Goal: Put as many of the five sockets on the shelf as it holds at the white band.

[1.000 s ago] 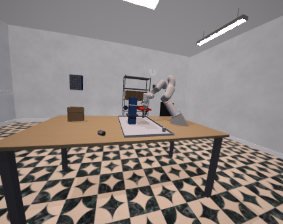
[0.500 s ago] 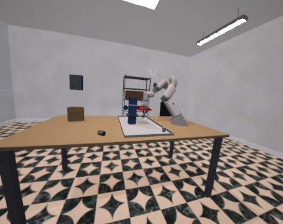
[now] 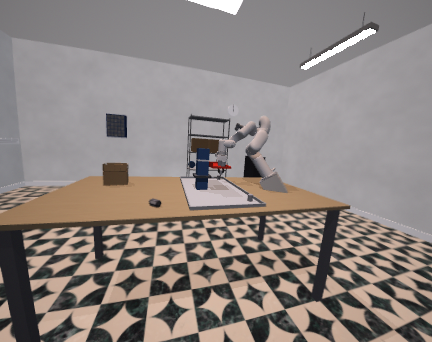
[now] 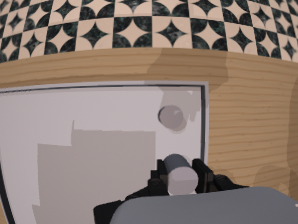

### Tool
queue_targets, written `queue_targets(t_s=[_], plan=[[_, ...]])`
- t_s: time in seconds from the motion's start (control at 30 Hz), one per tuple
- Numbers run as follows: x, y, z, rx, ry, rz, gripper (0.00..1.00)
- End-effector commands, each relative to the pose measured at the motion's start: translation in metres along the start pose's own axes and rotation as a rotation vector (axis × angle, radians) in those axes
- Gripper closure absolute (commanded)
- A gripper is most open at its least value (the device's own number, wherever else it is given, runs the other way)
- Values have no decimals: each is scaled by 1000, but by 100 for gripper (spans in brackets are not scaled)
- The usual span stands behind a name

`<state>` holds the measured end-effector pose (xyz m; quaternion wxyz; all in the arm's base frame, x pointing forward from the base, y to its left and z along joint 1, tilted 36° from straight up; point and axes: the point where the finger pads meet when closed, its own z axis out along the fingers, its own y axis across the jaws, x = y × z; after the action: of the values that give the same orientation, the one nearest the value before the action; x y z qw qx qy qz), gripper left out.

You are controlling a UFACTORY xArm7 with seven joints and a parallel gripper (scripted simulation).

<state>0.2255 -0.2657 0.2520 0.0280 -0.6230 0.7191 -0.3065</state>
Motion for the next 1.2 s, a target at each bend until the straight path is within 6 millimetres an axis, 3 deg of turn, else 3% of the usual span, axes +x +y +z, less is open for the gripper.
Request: queue_targets(t_s=[0.0,0.43,0.83,1.17], plan=[[1,0,-4,2,2,0,100],[1,9,-26,2,2,0,100],[1,22,-62,2,2,0,100],[1,38,-107,2,2,0,100]])
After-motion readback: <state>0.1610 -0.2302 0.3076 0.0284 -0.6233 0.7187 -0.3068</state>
